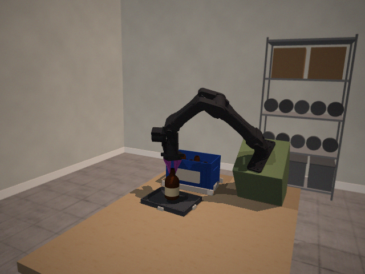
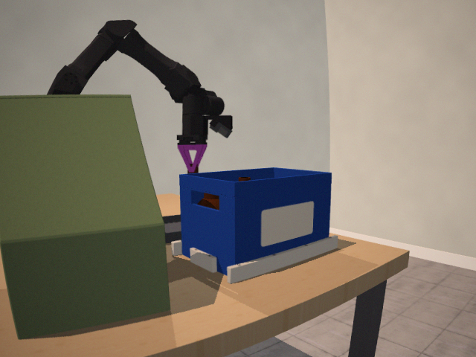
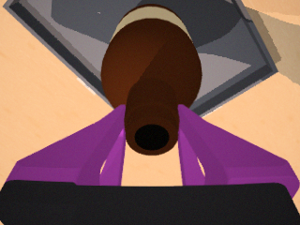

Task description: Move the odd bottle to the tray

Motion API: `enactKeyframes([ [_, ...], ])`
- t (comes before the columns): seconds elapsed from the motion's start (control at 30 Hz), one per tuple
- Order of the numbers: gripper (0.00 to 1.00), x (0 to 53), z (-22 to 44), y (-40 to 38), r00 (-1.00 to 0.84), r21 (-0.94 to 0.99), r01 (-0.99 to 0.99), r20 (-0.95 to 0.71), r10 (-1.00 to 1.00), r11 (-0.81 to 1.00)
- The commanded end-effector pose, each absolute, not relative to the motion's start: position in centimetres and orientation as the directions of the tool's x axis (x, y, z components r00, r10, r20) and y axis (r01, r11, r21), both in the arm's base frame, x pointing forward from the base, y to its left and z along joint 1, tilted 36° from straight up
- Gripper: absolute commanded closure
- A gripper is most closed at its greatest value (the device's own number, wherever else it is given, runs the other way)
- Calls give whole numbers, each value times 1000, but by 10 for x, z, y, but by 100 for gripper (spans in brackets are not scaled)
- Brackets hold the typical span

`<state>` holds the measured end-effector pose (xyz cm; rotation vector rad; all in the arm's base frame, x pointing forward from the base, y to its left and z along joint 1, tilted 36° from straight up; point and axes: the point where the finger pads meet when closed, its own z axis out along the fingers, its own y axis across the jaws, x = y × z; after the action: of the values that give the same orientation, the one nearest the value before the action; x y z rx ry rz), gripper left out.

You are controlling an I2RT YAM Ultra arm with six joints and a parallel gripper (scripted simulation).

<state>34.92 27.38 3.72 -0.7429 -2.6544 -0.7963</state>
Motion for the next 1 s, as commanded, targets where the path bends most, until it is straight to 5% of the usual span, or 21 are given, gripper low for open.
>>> enactKeyframes([
  [0.0, 100, 364, 48, 268, -835, 463, 547, 362, 414, 698],
  [0.97, 100, 360, 42, 269, -830, 454, 553, 368, 418, 699],
])
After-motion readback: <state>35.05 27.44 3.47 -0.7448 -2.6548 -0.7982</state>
